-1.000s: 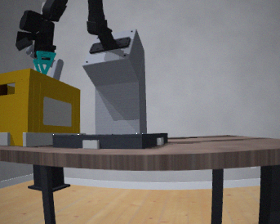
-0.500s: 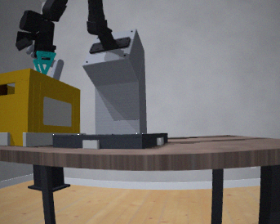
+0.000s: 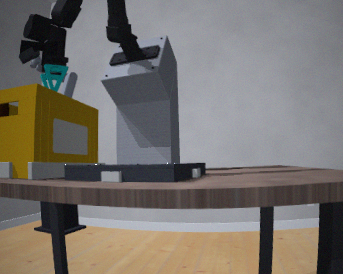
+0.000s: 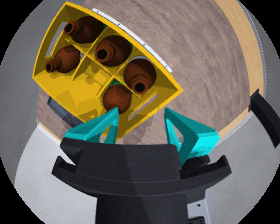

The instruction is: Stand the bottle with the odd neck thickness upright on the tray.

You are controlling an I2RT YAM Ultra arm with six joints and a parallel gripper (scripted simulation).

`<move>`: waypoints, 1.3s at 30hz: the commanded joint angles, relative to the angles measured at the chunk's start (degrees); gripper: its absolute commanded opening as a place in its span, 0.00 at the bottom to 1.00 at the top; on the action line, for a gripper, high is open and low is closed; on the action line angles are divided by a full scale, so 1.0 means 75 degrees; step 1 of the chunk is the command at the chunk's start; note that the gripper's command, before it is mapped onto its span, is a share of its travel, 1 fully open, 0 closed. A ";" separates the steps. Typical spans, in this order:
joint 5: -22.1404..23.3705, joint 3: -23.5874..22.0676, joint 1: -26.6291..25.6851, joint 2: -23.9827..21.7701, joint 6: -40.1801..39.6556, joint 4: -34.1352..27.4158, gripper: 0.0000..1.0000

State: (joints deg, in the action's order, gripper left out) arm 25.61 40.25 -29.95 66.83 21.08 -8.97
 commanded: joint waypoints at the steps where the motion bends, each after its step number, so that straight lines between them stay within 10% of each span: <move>1: -0.0077 0.0218 0.0091 0.0118 0.0080 0.0250 0.61; 39: -0.0469 0.0335 0.0499 0.1249 0.0365 0.1378 0.61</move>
State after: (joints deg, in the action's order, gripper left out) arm 22.65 41.23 -26.24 75.66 23.27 -0.14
